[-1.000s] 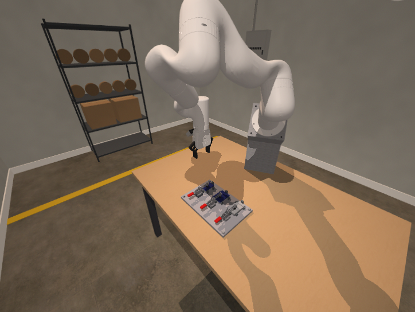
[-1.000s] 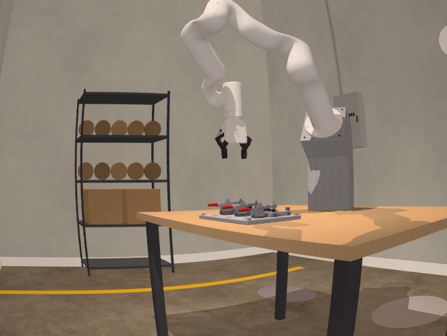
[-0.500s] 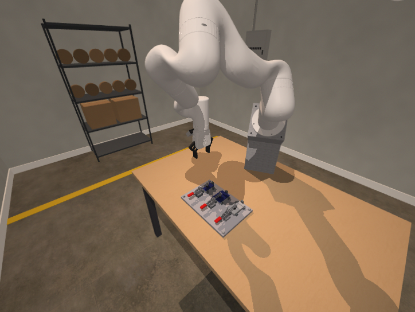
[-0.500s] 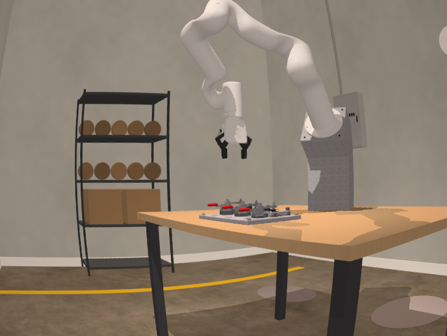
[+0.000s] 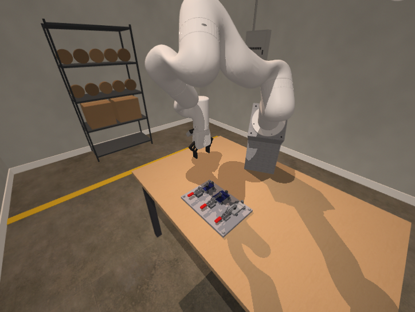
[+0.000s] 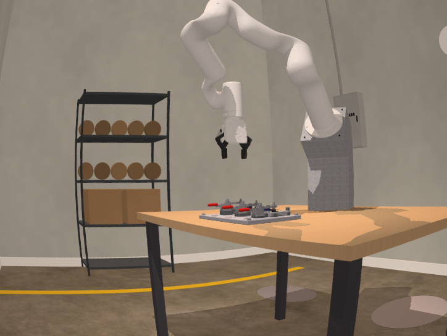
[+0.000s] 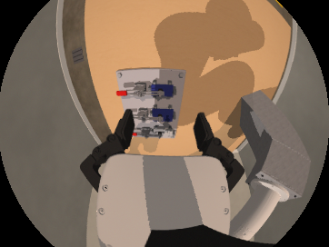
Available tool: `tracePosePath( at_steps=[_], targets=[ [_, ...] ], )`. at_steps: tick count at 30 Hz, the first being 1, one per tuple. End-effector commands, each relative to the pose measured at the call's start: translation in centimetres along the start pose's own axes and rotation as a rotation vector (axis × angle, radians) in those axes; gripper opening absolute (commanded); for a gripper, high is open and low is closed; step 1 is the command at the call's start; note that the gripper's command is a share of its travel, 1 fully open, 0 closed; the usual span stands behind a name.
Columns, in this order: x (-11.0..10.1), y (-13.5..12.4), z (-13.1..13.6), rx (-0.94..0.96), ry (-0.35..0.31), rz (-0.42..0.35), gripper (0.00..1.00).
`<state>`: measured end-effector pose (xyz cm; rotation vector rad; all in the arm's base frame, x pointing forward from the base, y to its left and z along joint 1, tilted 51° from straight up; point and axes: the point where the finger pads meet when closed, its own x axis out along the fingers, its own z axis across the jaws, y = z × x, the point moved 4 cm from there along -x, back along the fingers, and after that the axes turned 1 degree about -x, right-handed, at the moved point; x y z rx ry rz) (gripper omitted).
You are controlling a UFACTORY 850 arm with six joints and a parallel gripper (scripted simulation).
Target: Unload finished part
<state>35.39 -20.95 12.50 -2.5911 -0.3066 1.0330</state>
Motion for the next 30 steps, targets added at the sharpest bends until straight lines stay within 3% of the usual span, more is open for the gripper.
tracePosePath(
  at_steps=[1, 13, 20, 22, 30],
  targets=[
    [0.0, 0.0, 0.0, 0.0, 0.0, 0.001, 1.0],
    [0.1, -0.2, -0.1, -0.011, 0.0, 0.001, 1.0],
    [1.1, -2.7, -1.2, -0.155, -0.006, 0.006, 1.0],
    [1.8, -4.5, -1.8, -0.257, -0.009, 0.008, 1.0],
    [1.9, -4.8, -1.8, -0.271, -0.01, 0.008, 1.0]
  ],
)
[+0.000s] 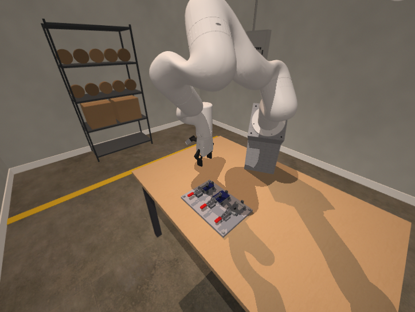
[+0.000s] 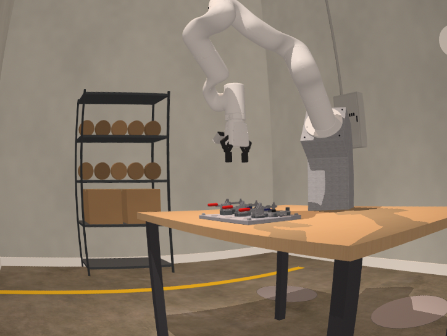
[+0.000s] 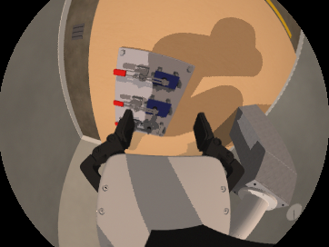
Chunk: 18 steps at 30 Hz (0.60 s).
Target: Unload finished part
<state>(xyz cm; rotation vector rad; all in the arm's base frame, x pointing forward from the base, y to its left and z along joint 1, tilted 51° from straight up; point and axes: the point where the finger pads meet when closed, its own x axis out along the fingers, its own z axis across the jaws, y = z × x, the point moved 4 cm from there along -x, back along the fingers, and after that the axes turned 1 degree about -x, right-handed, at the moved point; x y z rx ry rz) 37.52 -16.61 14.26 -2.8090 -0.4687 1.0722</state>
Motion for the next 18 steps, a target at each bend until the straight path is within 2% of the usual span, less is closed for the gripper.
tracePosePath(
  at_steps=[1, 9, 12, 18],
  targets=[
    [0.1, -0.2, -0.2, -0.016, 0.002, 0.009, 1.0],
    [0.1, -0.2, -0.2, -0.016, 0.002, 0.009, 1.0],
    [1.0, -3.1, -1.7, -0.186, -0.003, 0.012, 1.0],
    [1.3, -4.0, -2.1, -0.242, -0.004, 0.012, 1.0]
  ],
)
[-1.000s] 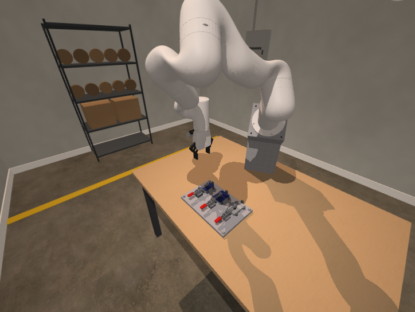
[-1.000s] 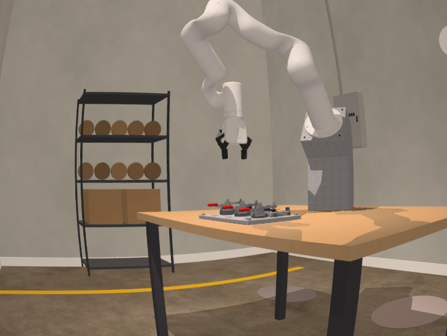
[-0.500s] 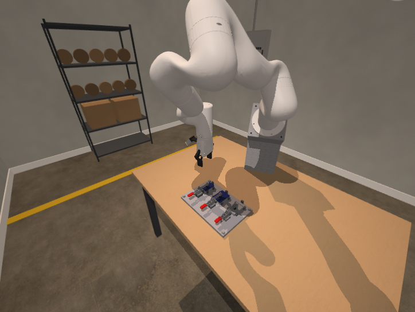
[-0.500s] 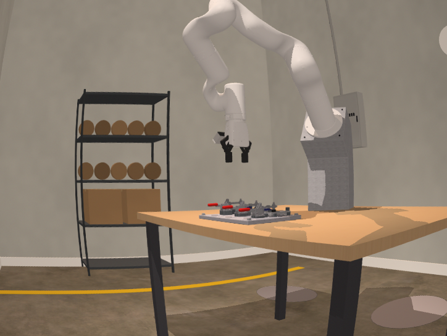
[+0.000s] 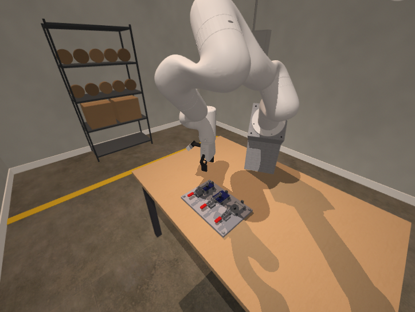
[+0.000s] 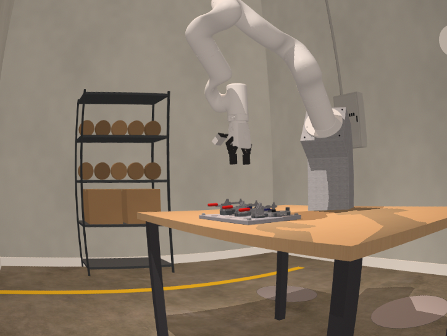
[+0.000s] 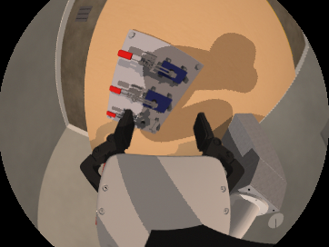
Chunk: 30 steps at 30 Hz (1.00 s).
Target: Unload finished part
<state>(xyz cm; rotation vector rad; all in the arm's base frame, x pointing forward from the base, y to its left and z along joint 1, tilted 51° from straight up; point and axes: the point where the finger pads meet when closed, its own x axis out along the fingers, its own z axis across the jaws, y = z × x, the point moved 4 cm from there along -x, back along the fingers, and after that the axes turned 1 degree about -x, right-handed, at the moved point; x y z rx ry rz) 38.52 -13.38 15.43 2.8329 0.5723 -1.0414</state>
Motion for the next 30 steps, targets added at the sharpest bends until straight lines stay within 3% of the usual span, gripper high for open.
tracePosePath(
  at_steps=[1, 12, 14, 19, 30],
  targets=[
    [0.3, -0.9, -0.7, -0.06, -0.001, 0.014, 1.0],
    [0.3, -0.9, -0.7, -0.06, -0.001, 0.014, 1.0],
    [0.9, -3.6, -2.3, -0.226, -0.004, 0.016, 1.0],
    [1.2, -5.2, -3.1, -0.323, -0.004, 0.016, 1.0],
    [1.2, -5.2, -3.1, -0.323, -0.004, 0.016, 1.0]
  ],
)
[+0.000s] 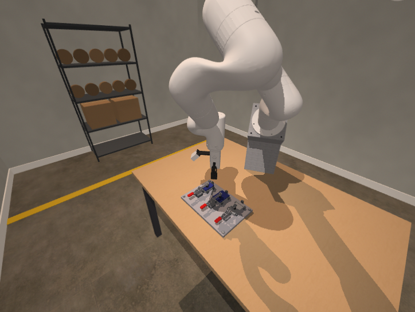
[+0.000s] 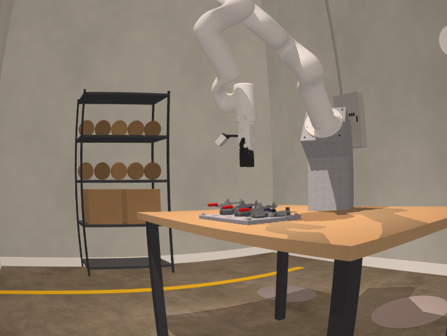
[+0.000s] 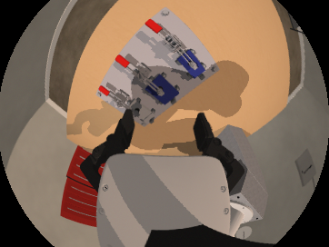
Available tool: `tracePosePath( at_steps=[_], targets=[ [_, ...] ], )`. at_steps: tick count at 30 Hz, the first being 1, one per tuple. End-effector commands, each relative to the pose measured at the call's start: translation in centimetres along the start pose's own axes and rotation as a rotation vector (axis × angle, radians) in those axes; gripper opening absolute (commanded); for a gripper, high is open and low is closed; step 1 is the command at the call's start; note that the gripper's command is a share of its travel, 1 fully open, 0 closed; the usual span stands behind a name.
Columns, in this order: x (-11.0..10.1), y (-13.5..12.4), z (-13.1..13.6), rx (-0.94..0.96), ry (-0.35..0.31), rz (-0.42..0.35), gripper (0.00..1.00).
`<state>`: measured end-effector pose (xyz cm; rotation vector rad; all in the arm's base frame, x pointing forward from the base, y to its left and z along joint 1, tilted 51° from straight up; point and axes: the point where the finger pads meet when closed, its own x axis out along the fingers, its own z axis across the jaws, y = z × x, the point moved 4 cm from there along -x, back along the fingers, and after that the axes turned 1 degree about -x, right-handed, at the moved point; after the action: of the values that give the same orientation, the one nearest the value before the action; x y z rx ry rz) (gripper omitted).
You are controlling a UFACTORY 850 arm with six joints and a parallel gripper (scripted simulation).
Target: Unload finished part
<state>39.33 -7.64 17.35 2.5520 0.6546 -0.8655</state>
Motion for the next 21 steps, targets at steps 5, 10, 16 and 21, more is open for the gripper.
tracePosePath(
  at_steps=[5, 10, 16, 21],
  targets=[
    [0.0, 0.0, -0.1, -0.004, 0.0, 0.004, 1.0],
    [0.2, -2.4, -2.1, -0.175, 0.001, 0.005, 1.0],
    [0.2, -5.1, -4.0, -0.354, 0.004, 0.005, 1.0],
    [0.2, -5.1, -4.0, -0.354, 0.004, 0.005, 1.0]
  ],
)
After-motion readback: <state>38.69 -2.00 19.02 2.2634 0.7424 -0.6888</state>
